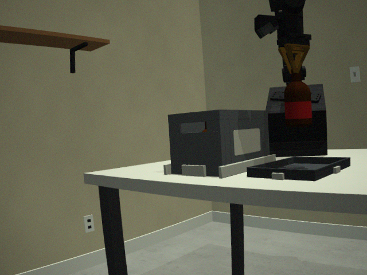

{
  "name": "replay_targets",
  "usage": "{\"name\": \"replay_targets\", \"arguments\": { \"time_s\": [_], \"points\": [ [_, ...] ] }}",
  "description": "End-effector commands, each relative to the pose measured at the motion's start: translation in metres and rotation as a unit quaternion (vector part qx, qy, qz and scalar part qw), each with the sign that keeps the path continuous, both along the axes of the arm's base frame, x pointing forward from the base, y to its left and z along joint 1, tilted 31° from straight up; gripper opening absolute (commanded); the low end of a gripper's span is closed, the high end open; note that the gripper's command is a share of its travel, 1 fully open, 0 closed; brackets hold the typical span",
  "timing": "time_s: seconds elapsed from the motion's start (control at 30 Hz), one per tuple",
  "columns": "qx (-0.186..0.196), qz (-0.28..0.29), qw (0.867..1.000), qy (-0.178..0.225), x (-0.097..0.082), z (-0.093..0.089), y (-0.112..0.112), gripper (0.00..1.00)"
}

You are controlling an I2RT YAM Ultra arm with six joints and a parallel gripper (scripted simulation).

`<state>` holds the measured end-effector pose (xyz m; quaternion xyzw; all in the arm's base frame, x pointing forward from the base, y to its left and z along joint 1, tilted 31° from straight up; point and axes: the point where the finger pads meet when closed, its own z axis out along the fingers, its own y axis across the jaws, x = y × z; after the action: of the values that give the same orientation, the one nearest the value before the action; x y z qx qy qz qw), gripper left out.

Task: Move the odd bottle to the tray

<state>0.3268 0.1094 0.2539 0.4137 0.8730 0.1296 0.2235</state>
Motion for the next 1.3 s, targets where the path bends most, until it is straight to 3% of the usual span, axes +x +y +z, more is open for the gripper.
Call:
{"name": "replay_targets", "arguments": {
  "time_s": [0.0, 0.03, 0.3, 0.4, 0.47, 0.53, 0.57, 0.63, 0.73, 0.83, 0.93, 1.0, 1.03, 1.1, 1.13, 1.27],
  "points": [
    [0.016, -0.001, 0.999, -0.051, 0.008, 0.024, -0.001, 0.0],
    [0.011, -0.002, 0.999, -0.039, 0.007, 0.012, -0.002, 0.0],
    [0.005, -0.002, 1.0, -0.022, 0.024, -0.022, 0.003, 0.0],
    [0.01, -0.002, 0.999, -0.036, 0.026, -0.02, 0.003, 0.0],
    [0.007, -0.002, 1.0, -0.028, 0.03, -0.032, 0.005, 0.0],
    [0.007, -0.002, 1.0, -0.028, 0.03, -0.032, 0.005, 0.0],
    [0.018, -0.001, 0.998, -0.056, 0.036, -0.012, 0.007, 0.0],
    [0.006, -0.003, 1.0, -0.027, 0.035, -0.041, 0.005, 0.0],
    [0.004, -0.002, 1.0, -0.022, 0.04, -0.051, 0.007, 0.0],
    [0.007, -0.001, 1.0, -0.028, 0.042, -0.053, 0.008, 0.0],
    [0.017, -0.004, 0.998, -0.058, 0.05, -0.034, 0.008, 0.0],
    [0.005, -0.003, 1.0, -0.027, 0.047, -0.061, 0.008, 0.0],
    [0.003, -0.002, 1.0, -0.022, 0.048, -0.067, 0.009, 0.0],
    [0.003, -0.002, 1.0, -0.022, 0.048, -0.067, 0.009, 0.0],
    [0.014, -0.001, 0.999, -0.049, 0.05, -0.046, 0.011, 0.0],
    [0.009, -0.002, 0.999, -0.038, 0.051, -0.059, 0.01, 0.0]
  ]
}}
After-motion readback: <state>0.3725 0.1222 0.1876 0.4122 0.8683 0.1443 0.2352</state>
